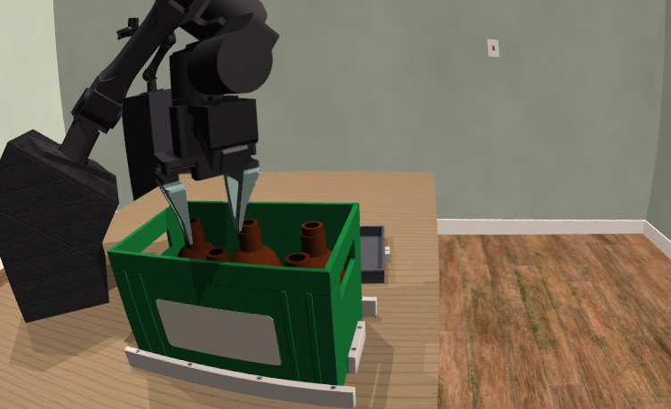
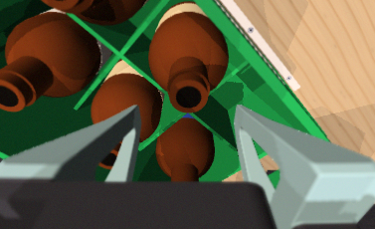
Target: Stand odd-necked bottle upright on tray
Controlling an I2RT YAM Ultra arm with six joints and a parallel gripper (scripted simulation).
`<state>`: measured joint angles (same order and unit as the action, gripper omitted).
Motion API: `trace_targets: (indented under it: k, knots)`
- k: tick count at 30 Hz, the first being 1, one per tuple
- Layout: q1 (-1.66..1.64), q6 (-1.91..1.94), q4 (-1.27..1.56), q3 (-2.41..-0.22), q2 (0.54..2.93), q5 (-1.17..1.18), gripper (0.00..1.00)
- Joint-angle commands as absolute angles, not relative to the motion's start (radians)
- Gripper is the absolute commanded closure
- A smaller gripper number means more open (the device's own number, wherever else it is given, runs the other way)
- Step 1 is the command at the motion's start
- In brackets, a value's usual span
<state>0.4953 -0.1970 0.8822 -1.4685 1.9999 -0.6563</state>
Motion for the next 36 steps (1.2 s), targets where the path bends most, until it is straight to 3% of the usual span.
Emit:
trace_targets:
  k: [1, 36]
  knots:
    - [0.513, -0.193, 0.876, -1.469, 2.009, -0.651, 0.39]
    - [0.515, -0.189, 0.88, -1.485, 2.015, -0.652, 0.39]
